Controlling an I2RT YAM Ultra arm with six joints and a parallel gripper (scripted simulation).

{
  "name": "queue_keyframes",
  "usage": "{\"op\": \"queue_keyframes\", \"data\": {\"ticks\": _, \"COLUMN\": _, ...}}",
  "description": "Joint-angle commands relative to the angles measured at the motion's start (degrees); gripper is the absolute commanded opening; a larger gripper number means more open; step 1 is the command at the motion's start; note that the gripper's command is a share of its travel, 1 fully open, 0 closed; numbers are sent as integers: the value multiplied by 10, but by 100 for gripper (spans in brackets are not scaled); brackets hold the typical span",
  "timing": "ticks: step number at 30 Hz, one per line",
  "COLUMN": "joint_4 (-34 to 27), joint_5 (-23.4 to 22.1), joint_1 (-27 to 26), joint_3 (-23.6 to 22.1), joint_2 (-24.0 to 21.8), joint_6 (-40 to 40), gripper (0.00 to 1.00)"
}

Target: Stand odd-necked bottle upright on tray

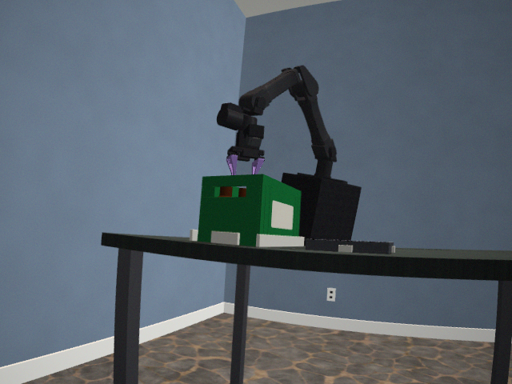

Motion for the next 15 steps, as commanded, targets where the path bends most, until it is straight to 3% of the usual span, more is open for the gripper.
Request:
{"op": "queue_keyframes", "data": {"ticks": 1, "joint_4": 10, "joint_5": -8, "joint_1": 2, "joint_3": -9, "joint_2": -9, "joint_6": 4, "gripper": 61}}
{"op": "queue_keyframes", "data": {"ticks": 15, "joint_4": 10, "joint_5": -8, "joint_1": 3, "joint_3": -2, "joint_2": -8, "joint_6": 6, "gripper": 61}}
